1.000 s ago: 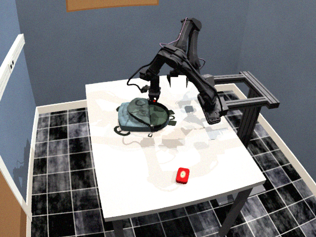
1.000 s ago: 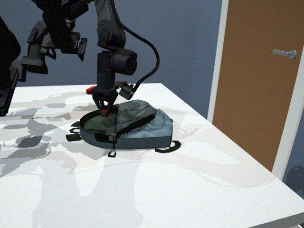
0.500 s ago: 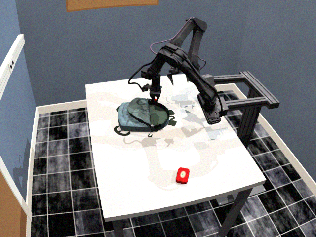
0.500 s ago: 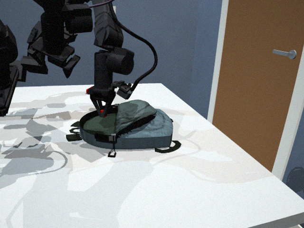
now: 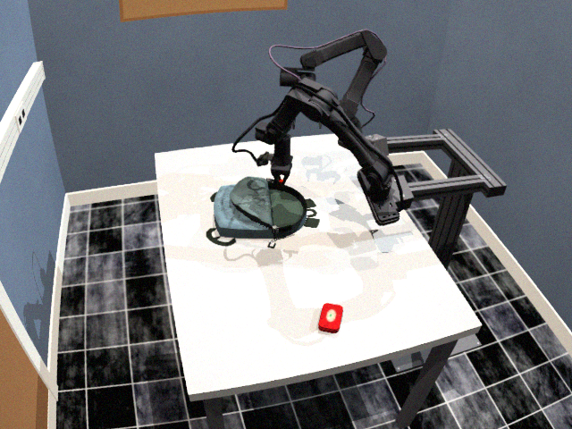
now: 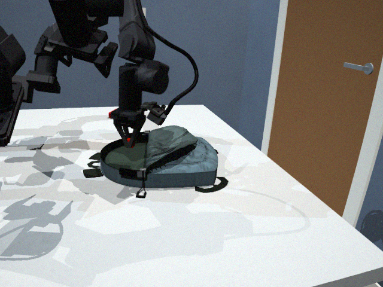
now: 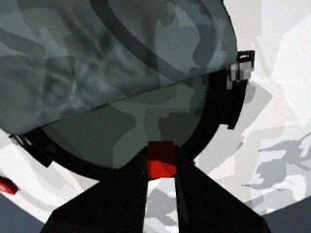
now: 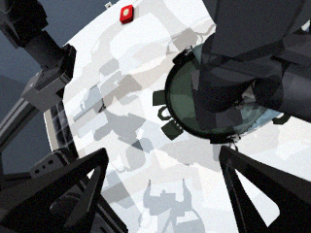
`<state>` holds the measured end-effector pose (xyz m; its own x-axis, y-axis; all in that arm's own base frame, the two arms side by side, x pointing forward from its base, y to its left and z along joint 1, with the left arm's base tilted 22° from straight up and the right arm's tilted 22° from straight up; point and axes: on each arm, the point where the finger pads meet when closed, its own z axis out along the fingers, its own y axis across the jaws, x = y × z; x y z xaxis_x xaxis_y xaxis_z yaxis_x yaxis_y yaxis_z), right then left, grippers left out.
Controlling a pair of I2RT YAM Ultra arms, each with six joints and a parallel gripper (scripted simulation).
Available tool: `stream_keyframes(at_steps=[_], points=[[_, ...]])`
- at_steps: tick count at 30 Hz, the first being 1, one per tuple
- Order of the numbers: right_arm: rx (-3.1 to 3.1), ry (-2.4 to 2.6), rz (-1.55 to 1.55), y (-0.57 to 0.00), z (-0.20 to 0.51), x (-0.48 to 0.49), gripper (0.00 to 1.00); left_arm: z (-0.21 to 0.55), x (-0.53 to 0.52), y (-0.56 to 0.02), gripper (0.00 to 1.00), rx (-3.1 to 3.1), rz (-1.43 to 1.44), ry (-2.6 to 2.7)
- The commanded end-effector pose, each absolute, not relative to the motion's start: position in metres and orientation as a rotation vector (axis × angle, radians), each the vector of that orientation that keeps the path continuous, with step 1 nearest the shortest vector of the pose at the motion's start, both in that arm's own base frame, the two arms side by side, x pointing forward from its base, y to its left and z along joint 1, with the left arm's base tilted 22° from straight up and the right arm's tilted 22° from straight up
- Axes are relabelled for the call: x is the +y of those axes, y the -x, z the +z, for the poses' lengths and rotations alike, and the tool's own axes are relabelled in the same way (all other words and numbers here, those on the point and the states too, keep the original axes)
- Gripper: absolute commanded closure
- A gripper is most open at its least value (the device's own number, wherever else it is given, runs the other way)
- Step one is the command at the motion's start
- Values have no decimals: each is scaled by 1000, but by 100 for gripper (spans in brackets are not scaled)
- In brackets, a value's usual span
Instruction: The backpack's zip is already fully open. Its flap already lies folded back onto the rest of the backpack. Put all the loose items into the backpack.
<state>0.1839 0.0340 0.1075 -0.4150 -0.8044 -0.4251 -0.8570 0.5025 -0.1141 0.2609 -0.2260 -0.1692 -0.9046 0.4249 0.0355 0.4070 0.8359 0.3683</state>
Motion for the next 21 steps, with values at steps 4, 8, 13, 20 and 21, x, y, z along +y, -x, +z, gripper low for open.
stream_keyframes(at_steps=[4,8,13,20,21], points=[[2162,1403,75,-179,165,14,0,-167,-229,-259,86,2953,576,-676],[2139,1376,-13,-177,184,2,0,-167,-229,-259,86,2953,576,-676],[2125,1352,-91,-174,200,-8,0,-167,-229,-259,86,2953,576,-676],[2123,1321,-159,-172,211,-16,0,-167,-229,-259,86,2953,576,-676],[2122,1310,-176,-175,213,-19,0,-167,-229,-259,86,2953,576,-676]])
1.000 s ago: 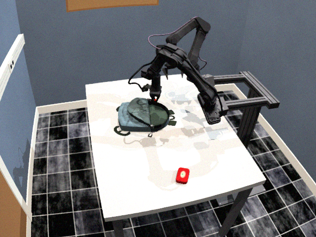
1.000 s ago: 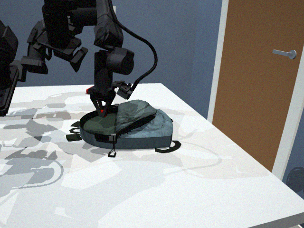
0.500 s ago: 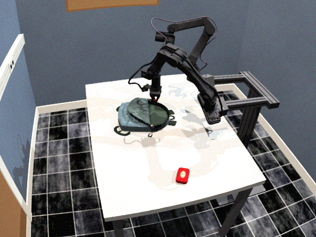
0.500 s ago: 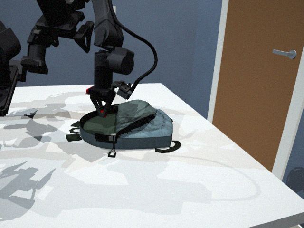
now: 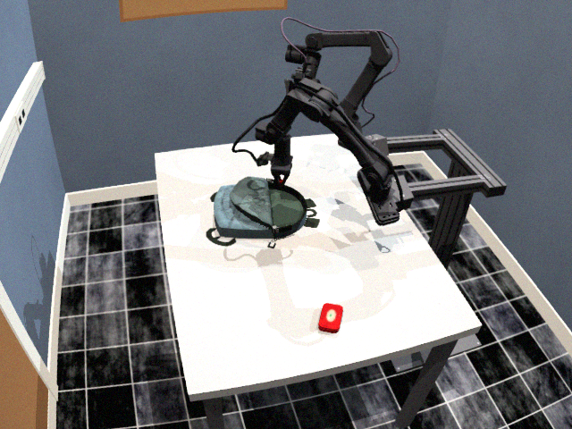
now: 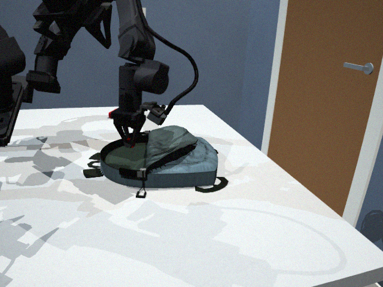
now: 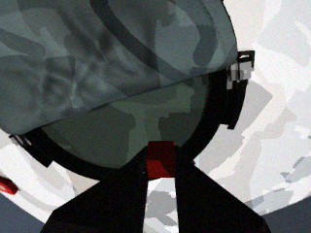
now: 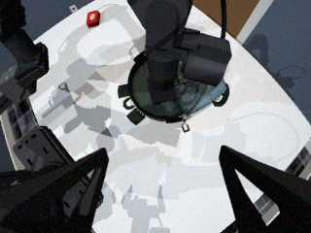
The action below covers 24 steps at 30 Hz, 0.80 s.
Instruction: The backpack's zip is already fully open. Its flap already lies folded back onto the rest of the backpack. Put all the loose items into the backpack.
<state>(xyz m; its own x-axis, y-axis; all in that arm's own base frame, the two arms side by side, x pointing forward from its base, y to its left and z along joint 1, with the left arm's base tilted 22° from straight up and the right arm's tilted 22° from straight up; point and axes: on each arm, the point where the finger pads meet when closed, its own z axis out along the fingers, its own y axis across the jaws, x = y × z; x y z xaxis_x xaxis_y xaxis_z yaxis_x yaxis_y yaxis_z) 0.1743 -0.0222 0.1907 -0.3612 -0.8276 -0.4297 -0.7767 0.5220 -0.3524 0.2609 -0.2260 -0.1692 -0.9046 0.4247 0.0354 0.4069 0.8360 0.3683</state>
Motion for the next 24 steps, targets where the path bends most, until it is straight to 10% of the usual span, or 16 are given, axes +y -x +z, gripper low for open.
stream_keyframes(at_steps=[1,24], points=[[2123,1308,-177,-175,213,-19,0,-167,-229,-259,86,2953,576,-676],[2138,1315,-156,-174,208,-19,0,-219,-214,-271,86,2935,569,-680]])
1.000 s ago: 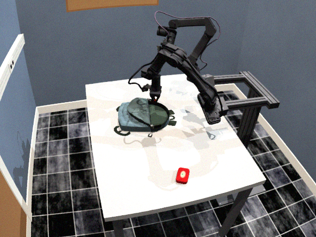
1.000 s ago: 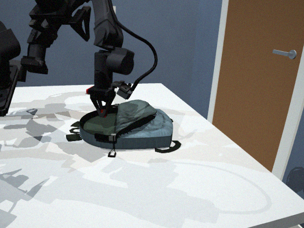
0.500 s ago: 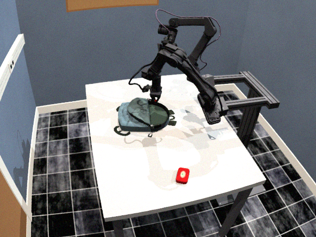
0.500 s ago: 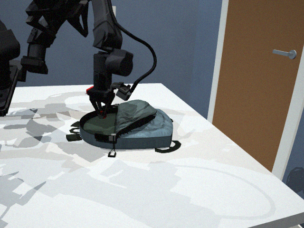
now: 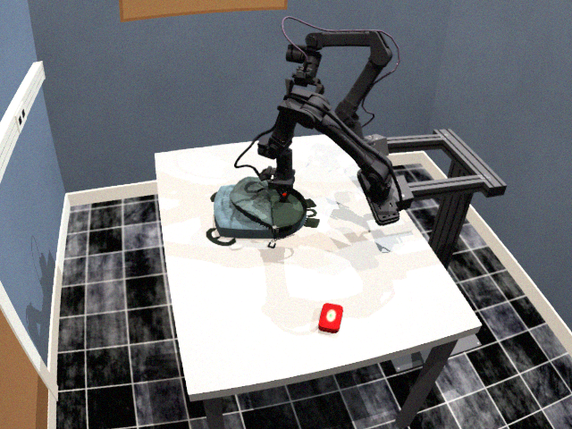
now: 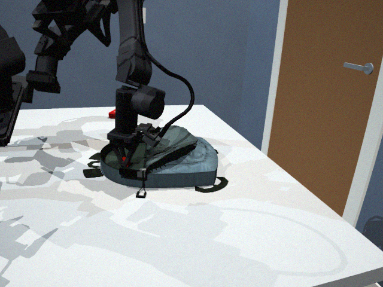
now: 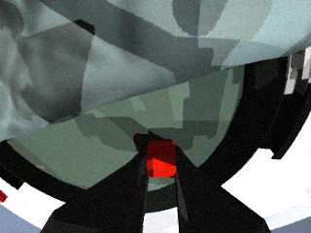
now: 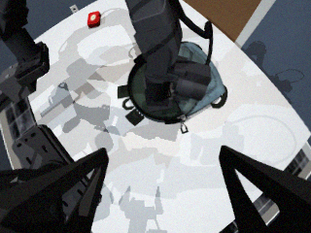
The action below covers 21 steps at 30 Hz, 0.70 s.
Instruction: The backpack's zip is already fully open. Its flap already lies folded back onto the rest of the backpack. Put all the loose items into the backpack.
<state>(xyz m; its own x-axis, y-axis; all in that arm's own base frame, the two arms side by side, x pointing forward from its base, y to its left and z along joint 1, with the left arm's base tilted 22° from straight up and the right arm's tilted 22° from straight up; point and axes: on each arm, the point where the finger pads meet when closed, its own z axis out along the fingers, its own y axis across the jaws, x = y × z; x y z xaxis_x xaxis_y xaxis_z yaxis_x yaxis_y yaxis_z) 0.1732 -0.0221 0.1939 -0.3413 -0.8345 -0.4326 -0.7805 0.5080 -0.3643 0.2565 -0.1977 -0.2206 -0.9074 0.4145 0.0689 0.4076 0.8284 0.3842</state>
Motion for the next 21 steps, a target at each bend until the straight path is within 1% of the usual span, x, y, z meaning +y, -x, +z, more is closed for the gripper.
stream_keyframes(at_steps=[1,11,12,13,14,15,21], points=[[2138,1315,-156,-174,208,-19,0,-220,-213,-271,86,2935,569,-679],[2138,1315,-156,-174,208,-19,0,-222,-210,-270,86,2944,585,-681],[2138,1315,-156,-174,208,-19,0,-222,-210,-270,75,2944,585,-681],[2138,1315,-156,-174,208,-19,0,-222,-210,-270,69,2944,585,-680],[2138,1315,-156,-174,208,-19,0,-219,-211,-264,58,2951,577,-688],[2138,1315,-156,-174,208,-19,0,-215,-209,-259,56,2960,577,-687],[2138,1315,-156,-174,208,-19,0,-203,-209,-250,56,2976,590,-695]])
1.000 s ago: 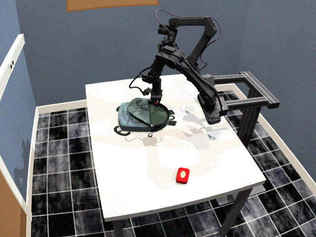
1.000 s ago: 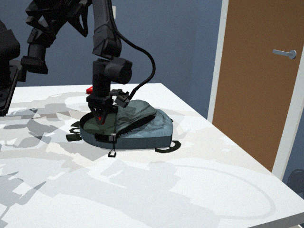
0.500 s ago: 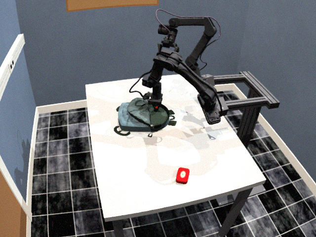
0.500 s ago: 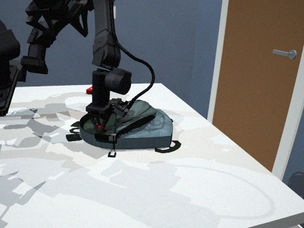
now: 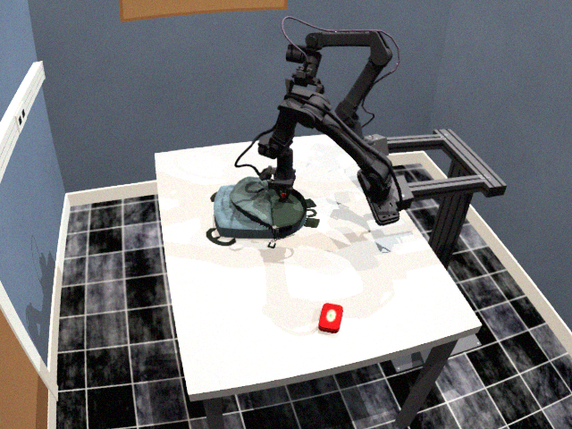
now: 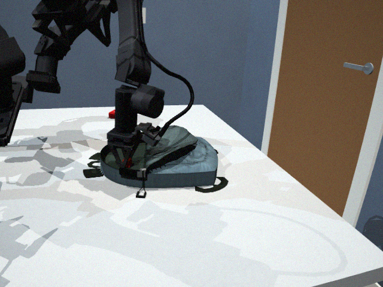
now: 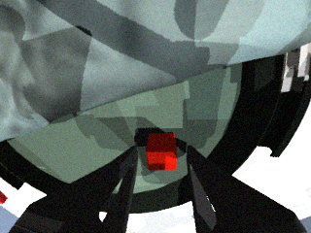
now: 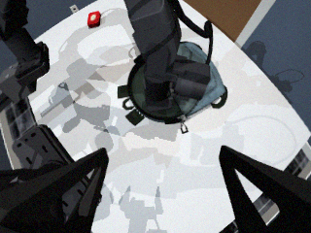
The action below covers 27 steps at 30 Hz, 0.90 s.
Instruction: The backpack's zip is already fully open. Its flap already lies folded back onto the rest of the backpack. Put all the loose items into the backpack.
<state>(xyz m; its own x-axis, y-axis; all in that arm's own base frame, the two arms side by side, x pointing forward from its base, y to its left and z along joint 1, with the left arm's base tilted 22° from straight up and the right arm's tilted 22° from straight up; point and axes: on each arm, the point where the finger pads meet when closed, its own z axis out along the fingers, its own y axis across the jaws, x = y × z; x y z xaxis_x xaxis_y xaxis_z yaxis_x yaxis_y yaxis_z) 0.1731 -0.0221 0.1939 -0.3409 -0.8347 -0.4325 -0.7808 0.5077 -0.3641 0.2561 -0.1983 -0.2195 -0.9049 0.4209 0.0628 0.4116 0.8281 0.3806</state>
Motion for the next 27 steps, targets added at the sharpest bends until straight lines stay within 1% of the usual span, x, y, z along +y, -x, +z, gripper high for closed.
stream_keyframes(at_steps=[1,2,7,10,11,12,17,22,27], points=[[2138,1315,-156,-174,208,-19,0,-200,-210,-249,56,2976,590,-695],[2138,1315,-156,-174,208,-19,0,-198,-210,-249,56,2976,590,-695],[2138,1315,-156,-174,208,-19,0,-171,-234,-269,0,2936,519,-669],[2138,1315,-156,-174,208,-19,0,-151,-244,-269,0,2931,500,-664],[2138,1315,-156,-174,208,-19,0,-151,-244,-269,11,2933,498,-664],[2127,1313,-186,-175,213,-20,0,-150,-242,-271,14,2938,496,-652],[2130,1288,-218,-189,214,-29,0,-145,-235,-283,14,2956,473,-583],[2115,1296,-229,-234,211,-33,0,-118,-199,-334,14,2983,384,-300],[2072,1363,-159,-281,194,-6,0,-81,-127,-388,14,2987,301,16]])
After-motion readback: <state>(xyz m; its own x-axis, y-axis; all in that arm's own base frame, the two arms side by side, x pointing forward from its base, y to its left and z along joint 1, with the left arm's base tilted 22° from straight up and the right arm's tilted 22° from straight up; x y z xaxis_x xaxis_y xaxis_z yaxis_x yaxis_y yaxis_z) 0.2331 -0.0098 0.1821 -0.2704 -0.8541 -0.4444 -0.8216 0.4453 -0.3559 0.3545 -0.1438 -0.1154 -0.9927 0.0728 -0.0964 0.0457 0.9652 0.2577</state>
